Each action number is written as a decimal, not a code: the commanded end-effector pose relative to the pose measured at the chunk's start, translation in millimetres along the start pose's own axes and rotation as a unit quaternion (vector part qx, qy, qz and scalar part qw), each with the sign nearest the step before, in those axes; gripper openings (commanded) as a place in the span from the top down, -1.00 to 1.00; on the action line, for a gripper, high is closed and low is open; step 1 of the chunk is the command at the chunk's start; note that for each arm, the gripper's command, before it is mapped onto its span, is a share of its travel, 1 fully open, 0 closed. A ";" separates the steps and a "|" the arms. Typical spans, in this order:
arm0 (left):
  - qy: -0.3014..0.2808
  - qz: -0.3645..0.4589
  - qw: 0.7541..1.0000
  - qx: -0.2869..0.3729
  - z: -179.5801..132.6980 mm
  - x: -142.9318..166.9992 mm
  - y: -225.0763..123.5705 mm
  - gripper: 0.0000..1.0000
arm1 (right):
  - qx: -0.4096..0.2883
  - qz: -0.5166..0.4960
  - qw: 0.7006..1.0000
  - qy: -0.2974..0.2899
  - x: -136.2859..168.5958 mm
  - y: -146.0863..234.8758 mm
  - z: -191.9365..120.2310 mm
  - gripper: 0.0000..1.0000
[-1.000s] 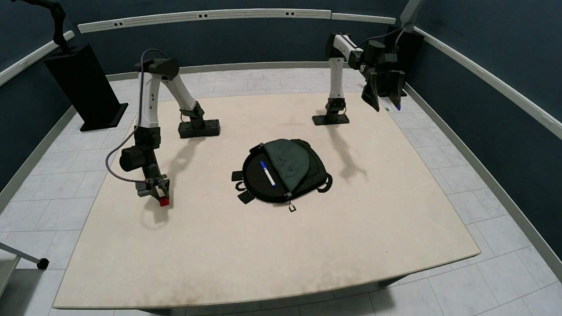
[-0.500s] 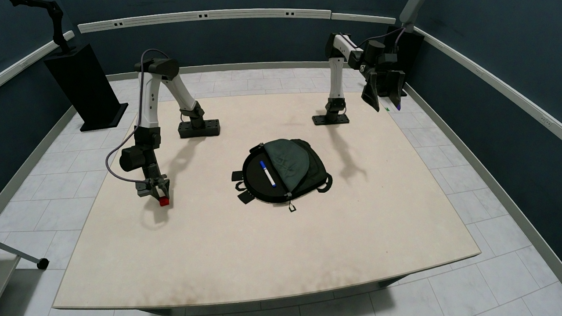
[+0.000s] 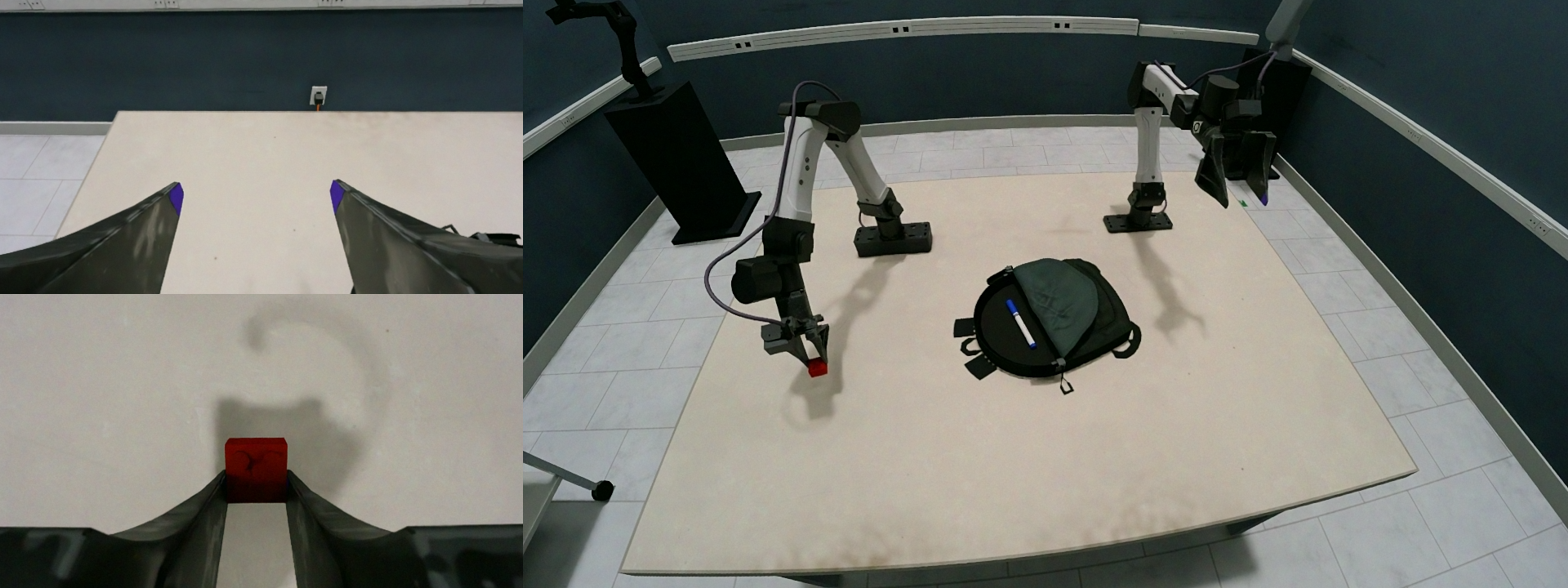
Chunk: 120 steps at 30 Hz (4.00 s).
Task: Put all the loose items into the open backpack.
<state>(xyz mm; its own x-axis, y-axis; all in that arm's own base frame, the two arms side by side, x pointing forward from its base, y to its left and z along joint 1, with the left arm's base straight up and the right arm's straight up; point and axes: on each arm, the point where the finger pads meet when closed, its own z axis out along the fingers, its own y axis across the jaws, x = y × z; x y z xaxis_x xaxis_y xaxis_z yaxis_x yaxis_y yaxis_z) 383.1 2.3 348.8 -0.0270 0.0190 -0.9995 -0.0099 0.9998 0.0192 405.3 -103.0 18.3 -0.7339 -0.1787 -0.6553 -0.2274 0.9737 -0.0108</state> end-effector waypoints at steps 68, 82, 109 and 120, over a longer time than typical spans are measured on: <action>-0.009 -0.001 1.000 -0.001 -1.1 -7.0 0.2 -0.80 | -0.025 -0.029 0.999 0.013 -42.3 372.1 -31.3 0.46; -0.009 -0.001 1.000 -0.001 -1.1 -7.0 0.2 -0.80 | -0.040 -0.024 0.999 -0.014 -44.8 390.6 -18.3 0.46; -0.009 -0.001 1.000 -0.001 -1.1 -7.0 0.2 -0.80 | -0.041 -0.026 0.999 -0.012 -47.3 391.1 -26.3 0.46; -0.009 -0.001 1.000 -0.001 -1.1 -7.0 0.2 -0.80 | -0.040 -0.026 0.999 -0.010 -44.0 389.7 -25.9 0.46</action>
<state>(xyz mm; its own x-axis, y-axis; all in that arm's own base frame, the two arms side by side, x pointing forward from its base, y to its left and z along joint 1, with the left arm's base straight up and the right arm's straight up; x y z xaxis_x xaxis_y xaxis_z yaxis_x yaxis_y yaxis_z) 383.1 2.3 348.8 -0.0270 0.0190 -0.9995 -0.0099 0.9998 0.0192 329.6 275.4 42.8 -0.7316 -0.2520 -0.6335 -0.3204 0.9473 -0.0069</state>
